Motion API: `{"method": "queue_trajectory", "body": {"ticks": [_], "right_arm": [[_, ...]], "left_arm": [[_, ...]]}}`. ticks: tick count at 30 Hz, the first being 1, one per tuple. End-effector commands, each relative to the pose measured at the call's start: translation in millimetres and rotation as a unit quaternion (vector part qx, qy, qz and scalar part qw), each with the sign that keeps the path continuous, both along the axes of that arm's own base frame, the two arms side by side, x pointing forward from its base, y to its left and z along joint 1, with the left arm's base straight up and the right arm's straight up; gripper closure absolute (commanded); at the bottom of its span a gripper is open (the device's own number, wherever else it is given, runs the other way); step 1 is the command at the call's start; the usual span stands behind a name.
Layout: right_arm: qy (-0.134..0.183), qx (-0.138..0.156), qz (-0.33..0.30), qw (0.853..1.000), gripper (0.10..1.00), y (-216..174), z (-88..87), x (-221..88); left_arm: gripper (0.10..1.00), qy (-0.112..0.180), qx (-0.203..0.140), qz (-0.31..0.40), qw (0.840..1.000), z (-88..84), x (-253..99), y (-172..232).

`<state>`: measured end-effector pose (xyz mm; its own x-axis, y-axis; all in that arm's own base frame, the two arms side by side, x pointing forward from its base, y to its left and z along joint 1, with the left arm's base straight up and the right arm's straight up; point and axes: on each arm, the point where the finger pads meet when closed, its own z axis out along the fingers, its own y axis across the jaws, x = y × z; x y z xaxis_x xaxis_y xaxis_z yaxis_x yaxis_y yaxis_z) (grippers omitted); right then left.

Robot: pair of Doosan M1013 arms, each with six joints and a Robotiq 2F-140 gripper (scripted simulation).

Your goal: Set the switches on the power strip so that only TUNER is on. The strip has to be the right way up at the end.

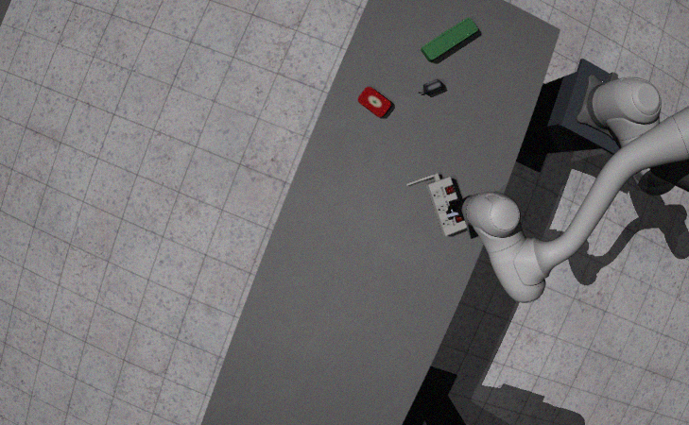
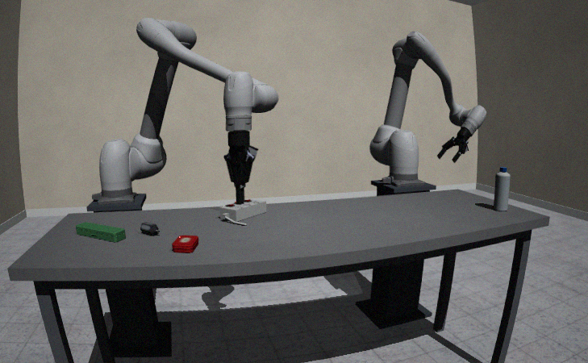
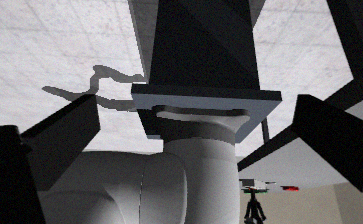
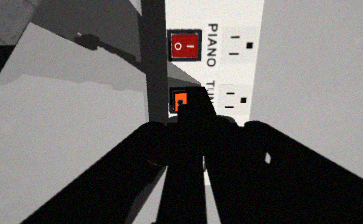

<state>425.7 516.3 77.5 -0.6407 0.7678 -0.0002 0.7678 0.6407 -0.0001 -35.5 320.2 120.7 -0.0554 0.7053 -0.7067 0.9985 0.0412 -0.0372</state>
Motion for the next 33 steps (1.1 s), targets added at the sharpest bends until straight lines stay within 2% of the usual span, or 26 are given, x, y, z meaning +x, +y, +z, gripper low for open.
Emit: {"method": "queue_trajectory", "body": {"ticks": [1, 18, 33], "right_arm": [[0.0, 0.001, 0.0, 1.0, 0.999, 0, 2.1, 0], [0.0, 0.001, 0.0, 1.0, 0.999, 0, 36.9, 0], [0.0, 0.001, 0.0, 1.0, 0.999, 0, 39.4, 0]], "left_arm": [[0.098, 0.0, 0.0, 0.0, 1.0, 0.3, 0, 0], [0.098, 0.0, 0.0, 0.0, 1.0, 0.3, 0, 0], [0.098, 0.0, 0.0, 0.0, 1.0, 0.3, 0, 0]]}}
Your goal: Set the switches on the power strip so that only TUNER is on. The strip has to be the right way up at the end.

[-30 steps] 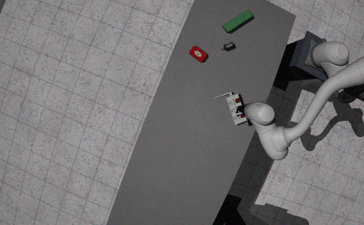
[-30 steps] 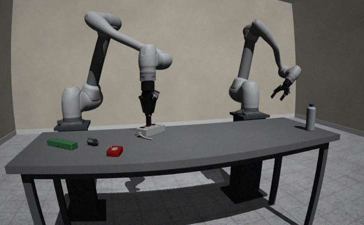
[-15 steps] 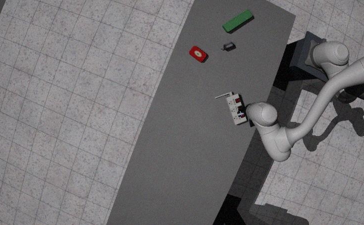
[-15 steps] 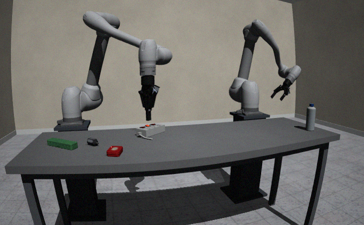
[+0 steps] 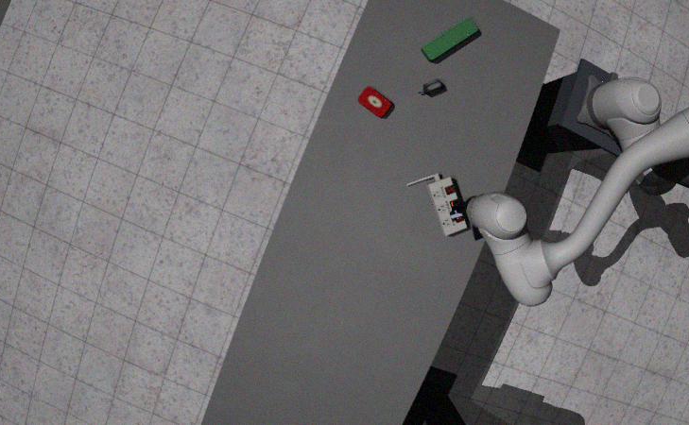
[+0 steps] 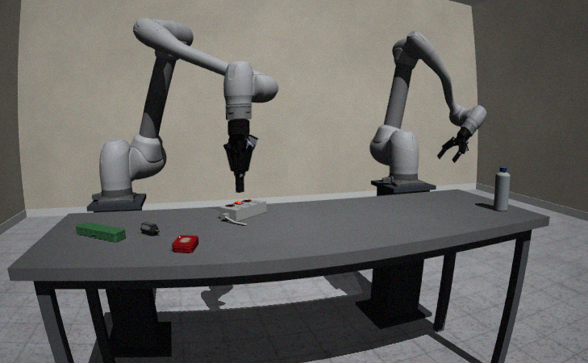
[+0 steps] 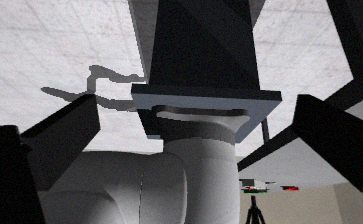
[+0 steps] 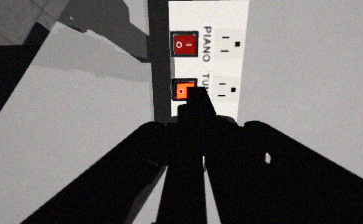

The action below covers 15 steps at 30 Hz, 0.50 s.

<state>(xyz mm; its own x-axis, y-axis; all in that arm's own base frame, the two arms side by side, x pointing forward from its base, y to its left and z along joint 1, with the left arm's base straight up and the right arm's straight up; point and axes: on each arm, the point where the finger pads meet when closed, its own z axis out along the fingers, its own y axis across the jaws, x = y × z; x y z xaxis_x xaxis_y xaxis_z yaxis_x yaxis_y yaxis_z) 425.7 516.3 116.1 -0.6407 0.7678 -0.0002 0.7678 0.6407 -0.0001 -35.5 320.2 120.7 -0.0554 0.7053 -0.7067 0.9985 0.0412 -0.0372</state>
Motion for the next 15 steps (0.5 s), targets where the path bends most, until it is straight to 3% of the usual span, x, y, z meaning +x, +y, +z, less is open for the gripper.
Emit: {"method": "queue_trajectory", "body": {"ticks": [1, 7, 8, 15], "right_arm": [[0.0, 0.001, 0.0, 1.0, 0.999, 0.4, 0.8, 0.2], [0.0, 0.001, 0.0, 1.0, 0.999, 0.4, 0.8, 0.2], [0.0, 0.001, 0.0, 1.0, 0.098, 0.4, 0.8, 0.2], [0.0, 0.001, 0.0, 1.0, 0.098, 0.4, 5.7, 0.2]], "left_arm": [[0.098, 0.0, 0.0, 0.0, 1.0, 0.3, -0.1, 0.3], [0.098, 0.0, 0.0, 0.0, 1.0, 0.3, -0.1, 0.3], [0.098, 0.0, 0.0, 0.0, 1.0, 0.3, -0.1, 0.3], [0.098, 0.0, 0.0, 0.0, 1.0, 0.3, -0.1, 0.3]]}}
